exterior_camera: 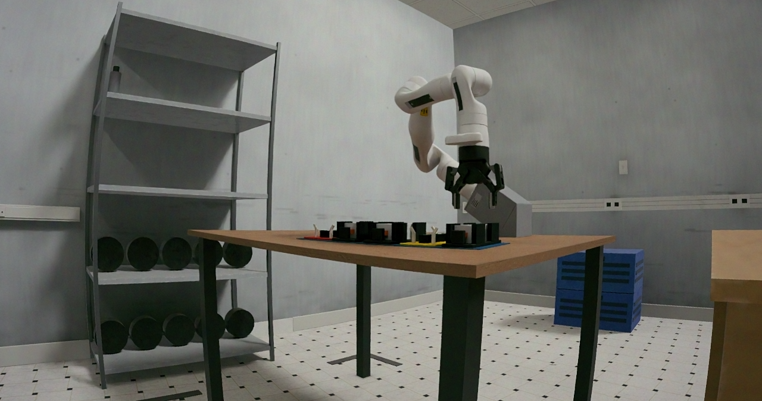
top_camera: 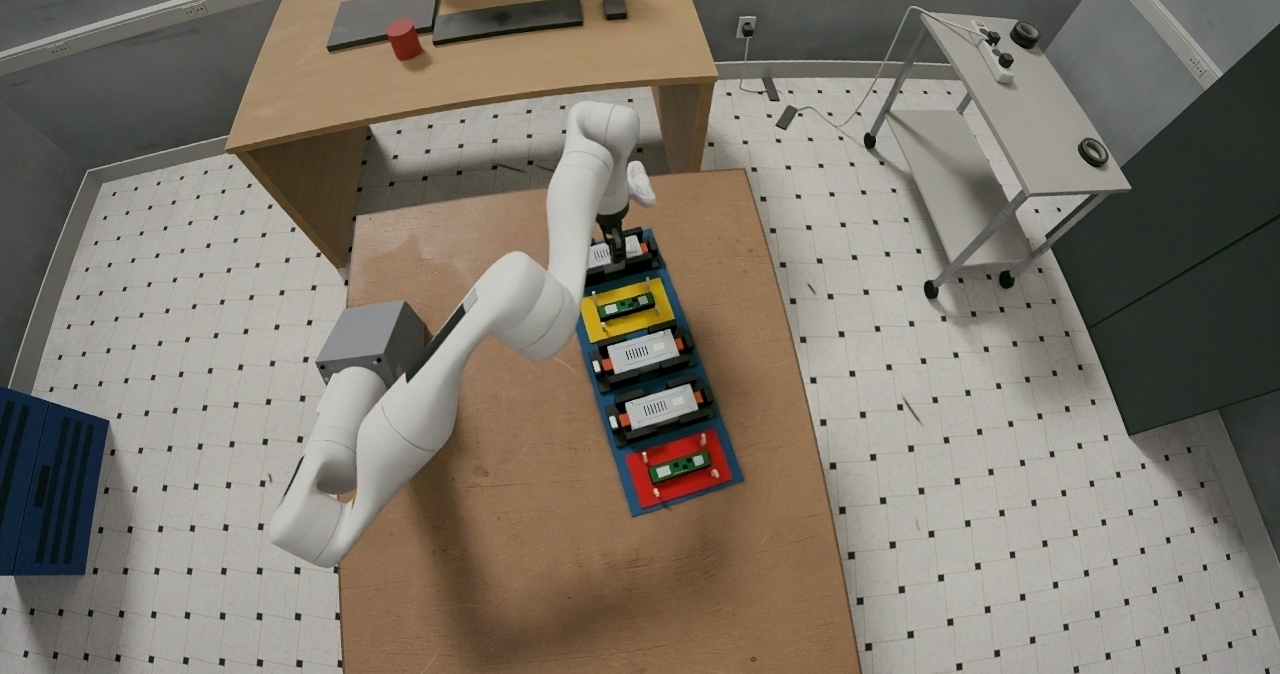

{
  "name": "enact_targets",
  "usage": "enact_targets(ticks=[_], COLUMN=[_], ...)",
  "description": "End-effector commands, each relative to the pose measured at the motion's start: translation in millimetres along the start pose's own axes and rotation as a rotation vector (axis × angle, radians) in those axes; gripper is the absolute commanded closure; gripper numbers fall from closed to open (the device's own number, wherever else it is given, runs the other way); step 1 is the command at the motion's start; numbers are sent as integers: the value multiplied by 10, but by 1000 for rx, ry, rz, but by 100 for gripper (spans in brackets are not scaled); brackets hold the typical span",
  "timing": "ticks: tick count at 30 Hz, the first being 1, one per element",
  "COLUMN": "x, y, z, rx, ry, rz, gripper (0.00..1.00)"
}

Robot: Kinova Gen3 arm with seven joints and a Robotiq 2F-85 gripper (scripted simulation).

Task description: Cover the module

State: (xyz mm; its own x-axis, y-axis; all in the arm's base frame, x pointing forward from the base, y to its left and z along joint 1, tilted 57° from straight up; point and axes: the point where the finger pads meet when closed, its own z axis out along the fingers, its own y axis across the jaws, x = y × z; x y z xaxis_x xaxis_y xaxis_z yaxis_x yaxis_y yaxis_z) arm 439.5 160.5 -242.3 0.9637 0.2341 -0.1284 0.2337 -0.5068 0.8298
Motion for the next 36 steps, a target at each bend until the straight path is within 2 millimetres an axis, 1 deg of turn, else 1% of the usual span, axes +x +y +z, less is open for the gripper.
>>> enact_targets(ticks=[1, 9, 16, 26, 33, 36], x=[6, 6, 6, 6, 6, 6], y=[-1, -2, -2, -2, -2, -2], z=[5, 83, 83, 183, 183, 212], rx=[1, 1, 1, 1, 1, 1], ry=[2, 2, 2, 2, 2, 2], rz=[0, 0, 0, 0, 0, 0], gripper=[0, 0, 0, 0, 0, 0])
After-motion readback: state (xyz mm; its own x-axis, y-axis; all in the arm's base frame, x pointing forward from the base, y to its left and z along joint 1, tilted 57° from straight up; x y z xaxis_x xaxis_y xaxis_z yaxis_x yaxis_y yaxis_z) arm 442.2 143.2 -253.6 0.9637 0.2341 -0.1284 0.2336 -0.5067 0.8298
